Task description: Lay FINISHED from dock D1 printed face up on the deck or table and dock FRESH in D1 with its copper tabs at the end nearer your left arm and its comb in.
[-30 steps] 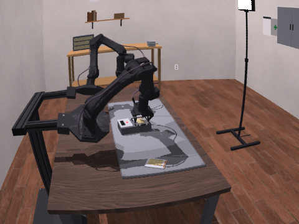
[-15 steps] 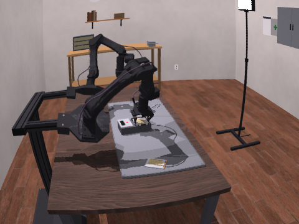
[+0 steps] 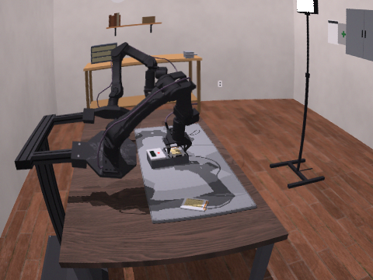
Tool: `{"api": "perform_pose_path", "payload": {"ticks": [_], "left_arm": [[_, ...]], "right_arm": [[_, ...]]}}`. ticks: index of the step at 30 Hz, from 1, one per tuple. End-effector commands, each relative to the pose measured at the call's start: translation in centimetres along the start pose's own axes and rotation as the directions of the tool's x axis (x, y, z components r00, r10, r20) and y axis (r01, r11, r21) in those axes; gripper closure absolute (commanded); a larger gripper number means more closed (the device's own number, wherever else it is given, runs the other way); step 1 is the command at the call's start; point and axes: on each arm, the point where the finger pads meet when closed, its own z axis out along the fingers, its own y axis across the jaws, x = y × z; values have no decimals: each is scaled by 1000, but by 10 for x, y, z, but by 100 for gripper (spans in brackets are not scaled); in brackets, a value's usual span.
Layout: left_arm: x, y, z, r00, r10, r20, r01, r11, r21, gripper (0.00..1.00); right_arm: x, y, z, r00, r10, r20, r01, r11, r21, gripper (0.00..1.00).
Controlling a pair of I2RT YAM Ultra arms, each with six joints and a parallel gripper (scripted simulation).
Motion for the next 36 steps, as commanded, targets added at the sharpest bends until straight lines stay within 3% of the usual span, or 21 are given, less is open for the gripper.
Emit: {"api": "perform_pose_path", "payload": {"ticks": [1,5,6,22,23,36], "left_arm": [[-6,1,-8,999,-28,29,28,999,22,0],[-6,1,-8,999,-28,29,28,999,22,0],[-6,1,-8,999,-28,29,28,999,22,0],[-6,1,-8,999,-28,29,28,999,22,0],[-6,1,-8,999,-28,29,28,999,22,0],[-6,1,-8,999,-28,29,28,999,22,0]], "right_arm": [[-2,-2,-3,1000,1,5,-1,1000,10,100],[-2,-2,-3,1000,1,5,-1,1000,10,100],[-2,-2,-3,1000,1,5,-1,1000,10,8],[-2,-2,-3,1000,1,5,-1,1000,10,8],[-2,-2,-3,1000,1,5,-1,1000,10,2],[-2,-2,-3,1000,1,5,-1,1000,10,2]]}}
